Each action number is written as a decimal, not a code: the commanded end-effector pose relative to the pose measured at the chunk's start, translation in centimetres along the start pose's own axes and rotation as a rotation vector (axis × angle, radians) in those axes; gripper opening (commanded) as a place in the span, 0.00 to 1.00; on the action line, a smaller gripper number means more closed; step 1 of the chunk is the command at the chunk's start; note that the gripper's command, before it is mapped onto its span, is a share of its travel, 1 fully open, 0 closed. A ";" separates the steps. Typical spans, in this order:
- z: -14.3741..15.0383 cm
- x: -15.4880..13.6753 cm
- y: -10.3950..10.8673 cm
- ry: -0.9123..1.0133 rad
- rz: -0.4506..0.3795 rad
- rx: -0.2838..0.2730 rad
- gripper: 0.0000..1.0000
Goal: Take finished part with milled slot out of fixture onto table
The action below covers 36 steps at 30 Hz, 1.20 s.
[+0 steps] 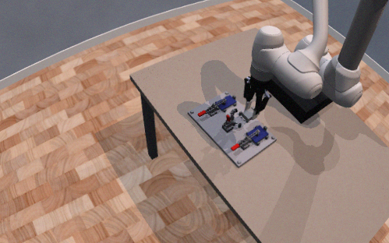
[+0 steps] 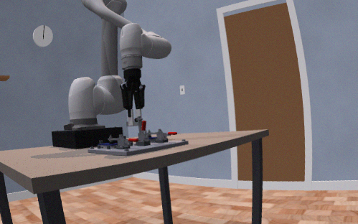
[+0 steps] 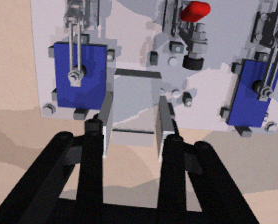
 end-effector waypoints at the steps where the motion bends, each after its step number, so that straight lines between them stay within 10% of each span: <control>1: -1.3 -0.2 0.0 0.000 0.000 0.000 0.00; 36: -14.4 -2.2 0.0 0.000 0.000 0.000 0.00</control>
Point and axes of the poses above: the point where the finger pads meet when closed, its own y axis back along the fingers, its own z axis across the jaws, x = y × z, the point moved 1 cm from there along y, back along the fingers, and after that the axes turned 9 degrees about -y, right-handed, at the moved point
